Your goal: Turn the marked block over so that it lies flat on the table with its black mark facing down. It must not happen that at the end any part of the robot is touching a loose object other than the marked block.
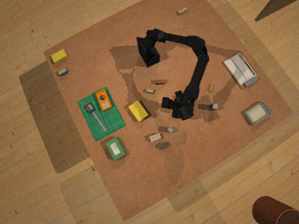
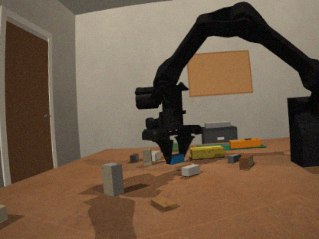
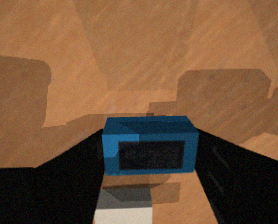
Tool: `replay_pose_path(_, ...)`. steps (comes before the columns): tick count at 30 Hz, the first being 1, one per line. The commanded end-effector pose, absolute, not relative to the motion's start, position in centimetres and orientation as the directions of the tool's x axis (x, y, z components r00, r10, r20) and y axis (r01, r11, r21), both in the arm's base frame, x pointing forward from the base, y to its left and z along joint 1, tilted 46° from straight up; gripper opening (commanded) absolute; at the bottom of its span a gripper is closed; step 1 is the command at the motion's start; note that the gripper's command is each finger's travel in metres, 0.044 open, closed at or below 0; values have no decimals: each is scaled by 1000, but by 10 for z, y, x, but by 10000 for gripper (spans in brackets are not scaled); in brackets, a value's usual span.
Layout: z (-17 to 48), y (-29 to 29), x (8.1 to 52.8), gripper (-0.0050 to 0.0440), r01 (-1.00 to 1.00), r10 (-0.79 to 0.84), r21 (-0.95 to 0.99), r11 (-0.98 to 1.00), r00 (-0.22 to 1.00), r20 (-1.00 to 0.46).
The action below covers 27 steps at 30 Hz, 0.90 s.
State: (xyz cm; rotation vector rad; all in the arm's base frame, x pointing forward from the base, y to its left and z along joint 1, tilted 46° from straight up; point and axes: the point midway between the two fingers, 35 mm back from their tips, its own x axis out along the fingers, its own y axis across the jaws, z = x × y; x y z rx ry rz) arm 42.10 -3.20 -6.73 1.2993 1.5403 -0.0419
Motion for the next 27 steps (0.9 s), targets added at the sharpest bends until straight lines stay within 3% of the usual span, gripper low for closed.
replay_pose_path(1, -56, -33, 427, -50, 709, 649, 572, 413, 211, -731)
replay_pose_path(12, -57, -36, 430, -50, 709, 492, 574, 408, 359, -793)
replay_pose_path(22, -62, -39, 435, -50, 710, 117, 577, 405, 585, -802)
replay_pose_path(27, -73, -40, 432, -50, 723, 1, 562, 403, 613, -790)
